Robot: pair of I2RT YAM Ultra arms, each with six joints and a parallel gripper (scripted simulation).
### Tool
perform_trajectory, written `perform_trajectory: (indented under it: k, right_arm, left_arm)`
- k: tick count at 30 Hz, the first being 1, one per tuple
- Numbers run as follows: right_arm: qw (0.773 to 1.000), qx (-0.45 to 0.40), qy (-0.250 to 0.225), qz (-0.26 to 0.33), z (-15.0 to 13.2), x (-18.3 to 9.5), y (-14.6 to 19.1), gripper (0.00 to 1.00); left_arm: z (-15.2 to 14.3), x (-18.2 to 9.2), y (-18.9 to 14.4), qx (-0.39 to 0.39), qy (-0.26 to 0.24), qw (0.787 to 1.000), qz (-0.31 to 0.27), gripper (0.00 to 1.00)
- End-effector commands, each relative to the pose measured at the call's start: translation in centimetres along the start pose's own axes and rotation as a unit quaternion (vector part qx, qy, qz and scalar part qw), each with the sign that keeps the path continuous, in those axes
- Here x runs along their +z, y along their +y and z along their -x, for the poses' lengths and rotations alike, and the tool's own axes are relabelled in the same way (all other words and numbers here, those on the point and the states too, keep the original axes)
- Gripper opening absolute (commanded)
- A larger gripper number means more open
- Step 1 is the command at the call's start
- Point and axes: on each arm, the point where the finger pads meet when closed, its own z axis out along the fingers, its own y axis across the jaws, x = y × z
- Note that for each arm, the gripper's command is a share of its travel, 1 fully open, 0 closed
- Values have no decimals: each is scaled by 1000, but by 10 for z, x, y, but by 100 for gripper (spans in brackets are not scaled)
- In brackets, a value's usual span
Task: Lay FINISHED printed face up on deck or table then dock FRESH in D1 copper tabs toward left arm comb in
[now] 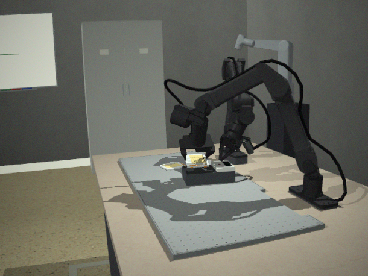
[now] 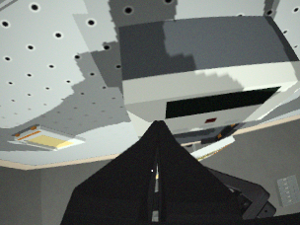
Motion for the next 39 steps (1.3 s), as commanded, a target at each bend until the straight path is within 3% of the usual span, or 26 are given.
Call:
perform_trajectory:
  k: [1, 39]
  right_arm:
    - [991, -51, -101, 71, 59, 19, 50, 0]
    - [991, -51, -101, 71, 59, 19, 50, 0]
  left_arm:
    - [25, -15, 4, 22, -23, 999, 16, 0]
    - [30, -21, 2, 26, -25, 999, 18, 0]
